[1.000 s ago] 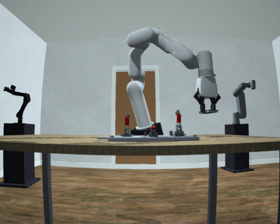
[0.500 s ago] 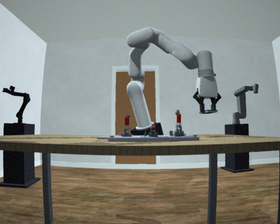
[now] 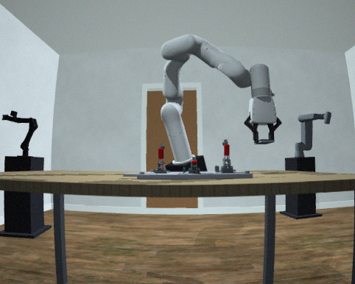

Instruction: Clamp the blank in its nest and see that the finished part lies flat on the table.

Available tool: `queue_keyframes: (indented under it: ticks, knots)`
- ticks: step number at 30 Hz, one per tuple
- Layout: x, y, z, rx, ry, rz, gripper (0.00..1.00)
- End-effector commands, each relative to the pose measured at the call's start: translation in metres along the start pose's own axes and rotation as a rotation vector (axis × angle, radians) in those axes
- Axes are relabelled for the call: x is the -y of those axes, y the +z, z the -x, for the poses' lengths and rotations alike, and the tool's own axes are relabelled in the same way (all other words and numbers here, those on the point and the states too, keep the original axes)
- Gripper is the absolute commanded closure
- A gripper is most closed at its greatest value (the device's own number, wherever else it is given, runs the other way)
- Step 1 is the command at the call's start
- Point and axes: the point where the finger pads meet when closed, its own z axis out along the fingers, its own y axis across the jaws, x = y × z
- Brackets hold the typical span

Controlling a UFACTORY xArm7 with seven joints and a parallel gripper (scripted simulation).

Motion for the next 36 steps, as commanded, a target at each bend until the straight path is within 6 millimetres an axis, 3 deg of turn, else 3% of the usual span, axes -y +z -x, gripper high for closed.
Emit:
queue_keyframes:
  ticks: [1, 36]
  knots:
    - [0.002, -0.002, 0.0, -0.003, 0.002, -0.006, 1.0]
    - [0.002, 0.025, 0.02, -0.003, 0.002, -0.006, 1.0]
